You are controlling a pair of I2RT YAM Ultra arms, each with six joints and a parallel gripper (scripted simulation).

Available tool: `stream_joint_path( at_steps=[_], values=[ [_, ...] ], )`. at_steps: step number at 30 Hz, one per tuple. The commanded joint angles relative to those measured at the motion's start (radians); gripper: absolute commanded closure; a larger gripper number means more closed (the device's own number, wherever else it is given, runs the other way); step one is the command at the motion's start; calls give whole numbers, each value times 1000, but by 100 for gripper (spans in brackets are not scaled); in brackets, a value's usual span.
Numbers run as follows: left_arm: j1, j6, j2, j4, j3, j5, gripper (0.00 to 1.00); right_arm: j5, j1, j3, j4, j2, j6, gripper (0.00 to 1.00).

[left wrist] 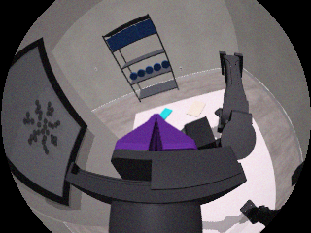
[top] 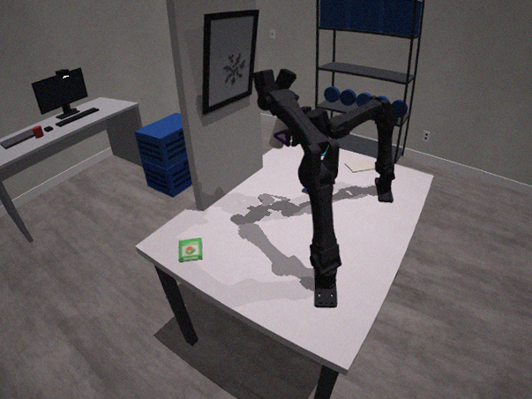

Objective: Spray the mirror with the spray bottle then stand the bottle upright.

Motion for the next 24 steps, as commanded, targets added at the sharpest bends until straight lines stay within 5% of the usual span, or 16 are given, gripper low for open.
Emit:
stream_joint_path(
  at_steps=[1, 24],
  values=[
    [5, 4, -34, 5, -19, -9, 100, 11, 10, 38, 33, -43, -2, 100],
    [9, 2, -12, -7, -29, -9, 100, 11, 10, 38, 33, -43, -6, 100]
  ],
)
